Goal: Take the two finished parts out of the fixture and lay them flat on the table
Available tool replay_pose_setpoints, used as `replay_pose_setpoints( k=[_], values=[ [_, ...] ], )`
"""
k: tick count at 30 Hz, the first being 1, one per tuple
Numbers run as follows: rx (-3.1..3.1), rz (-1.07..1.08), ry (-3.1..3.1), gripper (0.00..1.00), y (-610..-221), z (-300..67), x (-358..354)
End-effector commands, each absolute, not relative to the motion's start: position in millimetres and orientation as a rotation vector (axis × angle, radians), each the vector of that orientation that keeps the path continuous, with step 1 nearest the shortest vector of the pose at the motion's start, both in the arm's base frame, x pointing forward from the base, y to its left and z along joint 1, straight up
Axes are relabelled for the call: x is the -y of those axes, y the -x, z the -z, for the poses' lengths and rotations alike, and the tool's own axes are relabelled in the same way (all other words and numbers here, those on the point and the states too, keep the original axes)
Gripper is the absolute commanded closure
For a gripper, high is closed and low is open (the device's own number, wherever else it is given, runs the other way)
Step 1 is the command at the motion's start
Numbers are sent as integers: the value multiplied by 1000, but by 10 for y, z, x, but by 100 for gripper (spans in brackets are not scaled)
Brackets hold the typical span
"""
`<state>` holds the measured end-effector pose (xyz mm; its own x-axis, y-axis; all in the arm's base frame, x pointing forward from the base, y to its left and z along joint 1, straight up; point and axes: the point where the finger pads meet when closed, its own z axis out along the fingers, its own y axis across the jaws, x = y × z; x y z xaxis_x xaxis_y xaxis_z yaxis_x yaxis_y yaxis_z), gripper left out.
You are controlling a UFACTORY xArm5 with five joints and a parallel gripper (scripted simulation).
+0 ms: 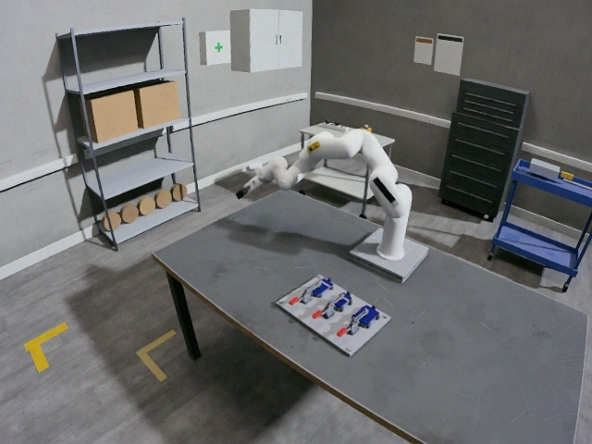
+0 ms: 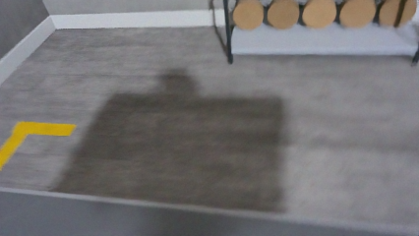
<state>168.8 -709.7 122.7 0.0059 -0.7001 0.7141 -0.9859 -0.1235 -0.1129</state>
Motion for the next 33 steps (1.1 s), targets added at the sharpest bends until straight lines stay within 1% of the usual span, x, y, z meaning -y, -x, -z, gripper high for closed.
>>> replay_pose_setpoints(
  k=[1,2,3,4,5,6,7,8,9,10,12,14,16,17,18,19,20,21,22,23,25,26,29,31,33],
  values=[
    [1903,-943,-1834,0,-2115,-1322,6839],
    [1961,-950,-1821,0,-2246,-1340,6744],
    [1961,-950,-1821,0,-2246,-1340,6744],
    [2022,-954,-1806,0,-2381,-1358,6641],
    [2022,-954,-1806,0,-2381,-1358,6641],
    [2087,-956,-1789,0,-2517,-1377,6528],
    [2087,-956,-1789,0,-2517,-1377,6528],
    [2154,-955,-1768,0,-2655,-1396,6405],
    [2154,-955,-1768,0,-2655,-1396,6405],
    [2224,-950,-1745,0,-2793,-1415,6273],
    [2224,-950,-1745,0,-2793,-1415,6273],
    [2369,-928,-1686,0,-3063,-1454,5980],
    [2369,-928,-1686,0,-3063,-1454,5980],
    [2444,-911,-1652,0,-3193,-1474,5820],
    [2444,-911,-1652,0,-3193,-1474,5820],
    [2518,-890,-1612,0,-3317,-1493,5651],
    [2518,-890,-1612,0,-3317,-1493,5651],
    [2592,-864,-1569,0,-3436,-1513,5476],
    [2592,-864,-1569,0,-3436,-1513,5476],
    [2665,-833,-1521,0,-3547,-1531,5293],
    [2665,-833,-1521,0,-3547,-1531,5293],
    [2736,-799,-1468,0,-3651,-1550,5105],
    [2736,-799,-1468,0,-3651,-1550,5105],
    [2868,-719,-1350,0,-3831,-1585,4714],
    [2868,-719,-1350,0,-3831,-1585,4714]
  ],
)
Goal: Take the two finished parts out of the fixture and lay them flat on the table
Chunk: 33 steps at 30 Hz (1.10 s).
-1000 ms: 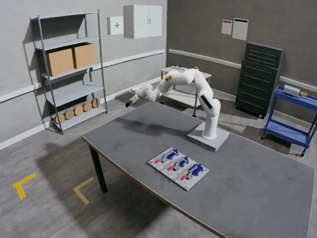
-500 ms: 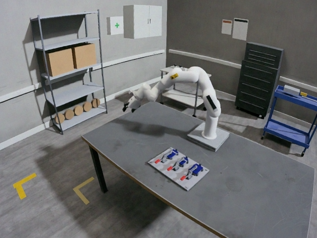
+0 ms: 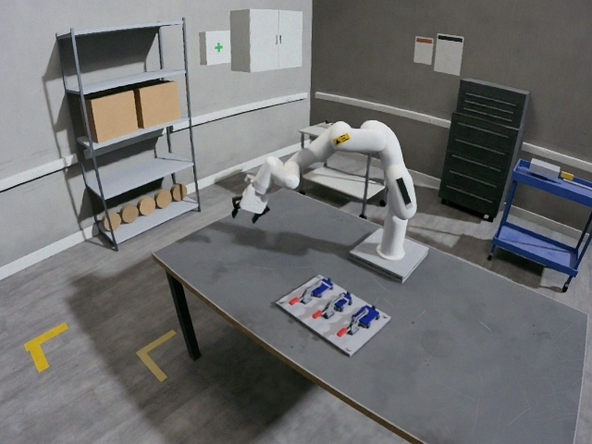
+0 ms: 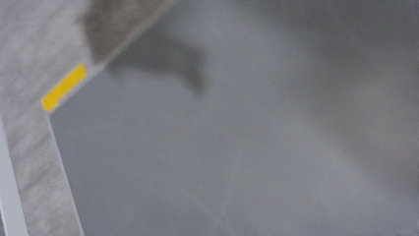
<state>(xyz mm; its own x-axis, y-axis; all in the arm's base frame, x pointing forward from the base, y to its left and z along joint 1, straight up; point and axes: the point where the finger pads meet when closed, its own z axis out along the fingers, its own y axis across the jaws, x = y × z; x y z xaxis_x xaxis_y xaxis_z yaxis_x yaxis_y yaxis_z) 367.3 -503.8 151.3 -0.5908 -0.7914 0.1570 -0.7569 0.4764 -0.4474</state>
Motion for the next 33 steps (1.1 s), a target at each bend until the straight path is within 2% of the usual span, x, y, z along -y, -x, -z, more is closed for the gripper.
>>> replay_pose_setpoints(
  k=[1,3,8,13,16,33],
  values=[
    [-2701,623,1185,0,-3906,-1601,4515],
    [-2701,623,1185,0,-3906,-1601,4515],
    [-2776,480,966,0,-4071,-1646,3913],
    [-2801,435,895,0,-4106,-1660,3716],
    [-2849,350,755,0,-4146,-1684,3332],
    [-3016,108,262,0,-4024,-1747,2070]
  ],
)
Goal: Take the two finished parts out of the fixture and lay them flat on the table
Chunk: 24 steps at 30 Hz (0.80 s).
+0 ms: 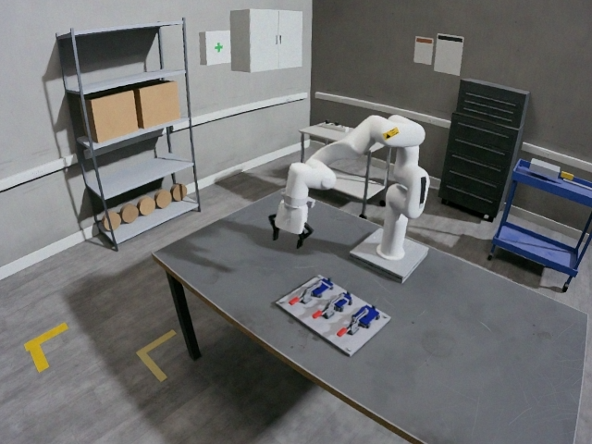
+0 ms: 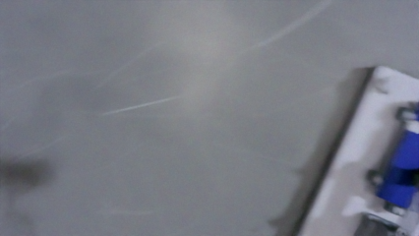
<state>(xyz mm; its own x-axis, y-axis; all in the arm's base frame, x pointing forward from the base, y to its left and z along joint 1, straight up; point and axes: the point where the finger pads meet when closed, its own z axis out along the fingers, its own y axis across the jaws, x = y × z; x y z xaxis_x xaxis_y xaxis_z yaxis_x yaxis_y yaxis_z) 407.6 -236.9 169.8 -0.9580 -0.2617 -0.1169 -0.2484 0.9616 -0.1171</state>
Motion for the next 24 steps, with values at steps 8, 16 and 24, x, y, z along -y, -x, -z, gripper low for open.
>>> replay_pose_setpoints(
  k=[8,16,24],
  values=[
    [-3092,30,-2,0,-3823,-1768,1496],
    [-3124,7,-130,0,-3700,-1776,1248],
    [-3137,0,-185,0,-3643,-1778,1146]
  ],
)
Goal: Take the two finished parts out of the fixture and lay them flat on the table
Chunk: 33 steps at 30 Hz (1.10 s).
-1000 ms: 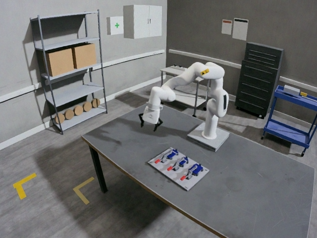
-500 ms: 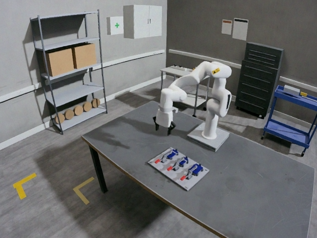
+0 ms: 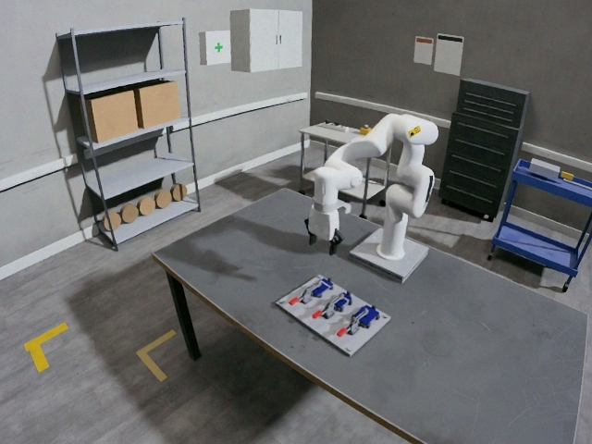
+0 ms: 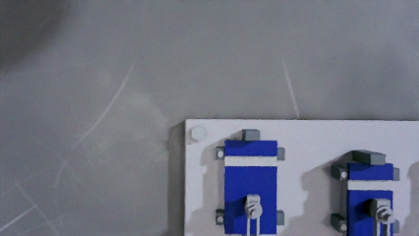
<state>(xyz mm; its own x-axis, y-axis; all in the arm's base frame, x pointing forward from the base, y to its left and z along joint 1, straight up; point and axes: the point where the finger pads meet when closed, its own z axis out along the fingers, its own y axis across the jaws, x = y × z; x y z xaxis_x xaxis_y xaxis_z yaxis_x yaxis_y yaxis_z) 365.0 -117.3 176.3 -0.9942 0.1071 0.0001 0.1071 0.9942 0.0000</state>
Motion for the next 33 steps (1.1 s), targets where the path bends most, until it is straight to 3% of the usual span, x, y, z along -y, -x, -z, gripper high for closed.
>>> replay_pose_setpoints(
  k=[1,8,9,33],
  values=[
    [3135,0,185,0,-3643,-1778,1146],
    [3135,0,185,0,-3643,-1778,1146],
    [3135,0,185,100,-3643,-1778,1145],
    [3135,0,185,100,-3643,-1778,1145]
  ],
)
